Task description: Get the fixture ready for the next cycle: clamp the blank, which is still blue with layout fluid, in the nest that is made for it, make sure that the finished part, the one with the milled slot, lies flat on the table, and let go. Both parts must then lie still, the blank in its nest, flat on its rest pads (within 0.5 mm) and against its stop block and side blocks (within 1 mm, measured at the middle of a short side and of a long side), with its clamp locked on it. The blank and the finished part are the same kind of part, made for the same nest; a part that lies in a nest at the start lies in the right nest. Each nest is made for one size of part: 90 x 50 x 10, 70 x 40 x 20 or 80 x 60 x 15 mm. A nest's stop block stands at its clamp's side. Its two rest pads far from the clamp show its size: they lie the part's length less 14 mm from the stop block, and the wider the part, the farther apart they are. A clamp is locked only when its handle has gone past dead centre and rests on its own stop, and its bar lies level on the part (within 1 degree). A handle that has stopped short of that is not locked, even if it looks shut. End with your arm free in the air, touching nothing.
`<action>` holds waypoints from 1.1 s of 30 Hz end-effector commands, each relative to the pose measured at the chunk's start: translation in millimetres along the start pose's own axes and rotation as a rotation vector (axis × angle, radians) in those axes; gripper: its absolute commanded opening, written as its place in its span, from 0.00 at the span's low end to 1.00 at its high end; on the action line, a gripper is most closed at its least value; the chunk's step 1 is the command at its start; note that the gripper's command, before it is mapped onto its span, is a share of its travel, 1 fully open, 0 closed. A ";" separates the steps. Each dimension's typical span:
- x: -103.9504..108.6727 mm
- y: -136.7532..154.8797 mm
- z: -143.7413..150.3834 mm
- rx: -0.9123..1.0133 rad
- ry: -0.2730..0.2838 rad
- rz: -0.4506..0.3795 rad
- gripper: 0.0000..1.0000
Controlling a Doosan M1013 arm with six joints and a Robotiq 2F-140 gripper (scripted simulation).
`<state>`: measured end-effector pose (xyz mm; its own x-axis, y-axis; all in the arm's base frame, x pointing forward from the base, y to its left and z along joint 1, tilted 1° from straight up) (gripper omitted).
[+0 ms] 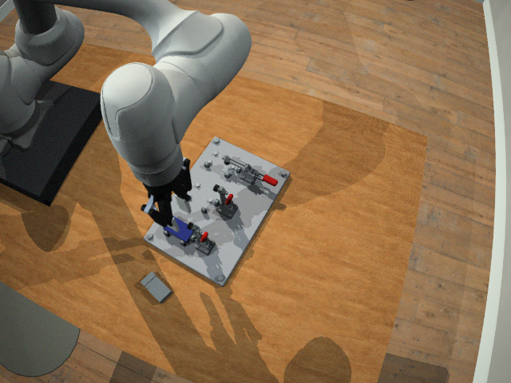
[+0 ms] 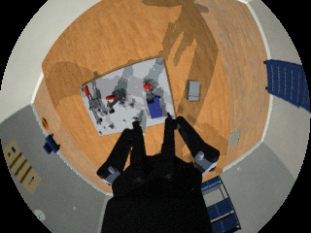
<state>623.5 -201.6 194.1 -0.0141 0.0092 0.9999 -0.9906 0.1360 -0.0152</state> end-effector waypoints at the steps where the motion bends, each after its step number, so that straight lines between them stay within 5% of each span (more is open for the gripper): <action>1: 0.1 -21.1 3.4 0.000 0.000 0.000 0.28; 11: 0.1 -58.7 9.3 0.000 0.000 0.000 0.28; 33: -19.3 -60.3 9.6 0.000 0.000 0.000 0.28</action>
<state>682.2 -219.5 178.2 -0.0139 0.0091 0.9999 -0.9906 0.1361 -0.0150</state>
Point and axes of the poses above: the point where the finger pads meet when closed, its own x axis back along the fingers, its own z axis across the jaws, y = z × x, the point moved 10 cm from there along x, back along the fingers, and after that the axes turned 9 degrees about x, right-handed, at the moved point
